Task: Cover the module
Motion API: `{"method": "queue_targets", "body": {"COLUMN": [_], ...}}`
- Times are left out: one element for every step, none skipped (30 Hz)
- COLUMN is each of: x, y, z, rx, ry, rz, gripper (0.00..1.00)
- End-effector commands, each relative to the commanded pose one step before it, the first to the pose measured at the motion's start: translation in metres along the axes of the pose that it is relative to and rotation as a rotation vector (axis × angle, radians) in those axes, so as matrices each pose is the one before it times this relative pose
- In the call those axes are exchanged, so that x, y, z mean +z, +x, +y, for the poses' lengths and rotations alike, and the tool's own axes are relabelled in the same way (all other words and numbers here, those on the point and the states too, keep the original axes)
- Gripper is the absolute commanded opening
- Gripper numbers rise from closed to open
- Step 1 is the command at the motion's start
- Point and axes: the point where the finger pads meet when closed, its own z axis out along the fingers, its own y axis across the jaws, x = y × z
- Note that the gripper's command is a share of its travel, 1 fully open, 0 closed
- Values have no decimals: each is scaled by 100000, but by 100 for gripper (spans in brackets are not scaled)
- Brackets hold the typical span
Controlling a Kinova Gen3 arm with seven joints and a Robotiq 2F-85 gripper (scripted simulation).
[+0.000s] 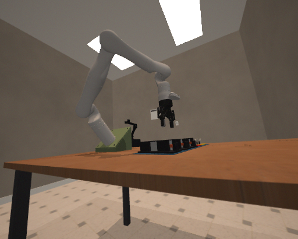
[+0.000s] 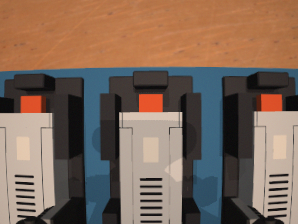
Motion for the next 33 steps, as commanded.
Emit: {"method": "queue_targets", "body": {"x": [-84, 0, 193, 201, 201, 201, 201, 201, 201, 201, 201, 201, 0, 0, 0, 0, 0, 0, 0, 176, 203, 203, 203, 203, 203, 203, 203, 203, 203, 0, 0, 0, 0], "y": [35, 0, 0, 0, 0, 0, 0, 0, 0, 0, 0, 0, 0, 0, 0, 0, 0, 0, 0, 0, 0, 0, 0, 0, 0, 0, 0, 0, 0, 0, 0, 0, 0], "z": [-48, 0, 4, 0, 0, 0, 0, 0, 0, 0, 0, 0, 0, 0, 0, 0, 0, 0, 0, 0, 0, 0, 0, 0, 0, 0, 0, 0, 0, 0, 0, 0, 0], "rx": [-2, 0, 0, 0, 0, 0, 0, 0, 0, 0, 0, 0, 0, 0, 0, 0, 0, 0, 0, -1, 0, 0, 0, 0, 0, 0, 0, 0, 0, 0, 0, 0, 0], "ry": [121, 0, 1, 0, 0, 0, 0, 0, 0, 0, 0, 0, 0, 0, 0, 0, 0, 0, 0, 1, 0, 0, 0, 0, 0, 0, 0, 0, 0, 0, 0, 0, 0], "rz": [179, 0, 1, 0, 0, 0, 0, 0, 0, 0, 0, 0, 0, 0, 0, 0, 0, 0, 0, -1, 0, 0, 0, 0, 0, 0, 0, 0, 0, 0, 0, 0, 0], "gripper": [100, 100, 100, 100, 100, 100, 100, 100, 100, 100, 100, 100, 100, 100, 100, 100, 100, 100, 100, 100, 100, 100, 100, 100, 100, 100, 100, 100, 100, 100, 100, 100, 100]}}
